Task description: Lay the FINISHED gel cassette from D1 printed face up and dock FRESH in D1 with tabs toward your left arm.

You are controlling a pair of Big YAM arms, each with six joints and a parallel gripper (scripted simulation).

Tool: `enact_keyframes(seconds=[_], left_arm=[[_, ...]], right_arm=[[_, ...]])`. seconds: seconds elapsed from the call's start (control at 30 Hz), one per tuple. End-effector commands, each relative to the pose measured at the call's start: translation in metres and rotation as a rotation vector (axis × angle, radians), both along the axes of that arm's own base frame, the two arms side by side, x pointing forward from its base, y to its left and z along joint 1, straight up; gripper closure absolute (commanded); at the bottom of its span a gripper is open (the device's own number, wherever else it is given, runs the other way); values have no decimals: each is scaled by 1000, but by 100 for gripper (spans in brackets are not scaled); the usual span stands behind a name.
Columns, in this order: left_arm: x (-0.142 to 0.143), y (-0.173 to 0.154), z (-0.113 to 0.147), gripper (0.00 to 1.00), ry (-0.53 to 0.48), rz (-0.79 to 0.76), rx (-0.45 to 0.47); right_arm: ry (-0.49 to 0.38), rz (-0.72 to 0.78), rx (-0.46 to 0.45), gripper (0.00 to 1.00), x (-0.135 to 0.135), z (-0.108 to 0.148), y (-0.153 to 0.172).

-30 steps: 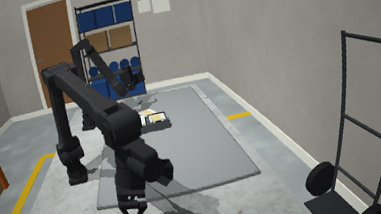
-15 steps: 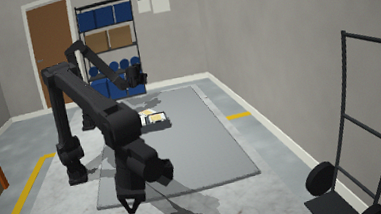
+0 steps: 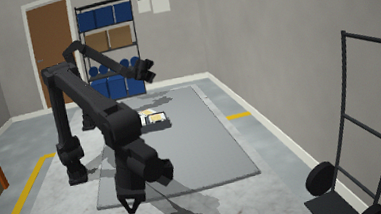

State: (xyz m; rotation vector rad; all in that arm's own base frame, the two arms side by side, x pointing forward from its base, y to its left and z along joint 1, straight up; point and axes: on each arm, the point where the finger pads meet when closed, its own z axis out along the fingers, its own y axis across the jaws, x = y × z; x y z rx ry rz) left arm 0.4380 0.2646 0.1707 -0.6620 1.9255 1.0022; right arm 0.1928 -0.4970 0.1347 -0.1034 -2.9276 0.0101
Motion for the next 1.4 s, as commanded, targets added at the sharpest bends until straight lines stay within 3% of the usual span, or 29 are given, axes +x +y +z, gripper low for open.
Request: enact_keyframes(seconds=[0.0, 0.07, 0.23, 0.57, 0.63, 1.13, 1.2, 1.37], left_arm=[[26, 5, 26, 100, 48, -24, -34], [26, 5, 26, 100, 48, -24, -34], [32, -18, 27, 100, 169, -98, -120], [3, -53, 43, 100, 400, -232, -320], [3, -53, 43, 100, 400, -232, -320], [-47, -97, 78, 100, 705, -395, -681], [-47, -97, 78, 100, 705, -395, -681], [-64, -110, 91, 100, 792, -435, -817]], right_arm=[[-5, 0, -11, 100, 1, 5, -2], [-5, 0, -11, 100, 1, 5, -2], [-5, 0, -11, 100, 1, 5, -2], [-5, 0, -11, 100, 1, 5, -2], [-5, 0, -11, 100, 1, 5, -2], [-5, 0, -11, 100, 1, 5, -2], [-5, 0, -11, 100, 1, 5, -2], [-5, 0, -11, 100, 1, 5, -2]])
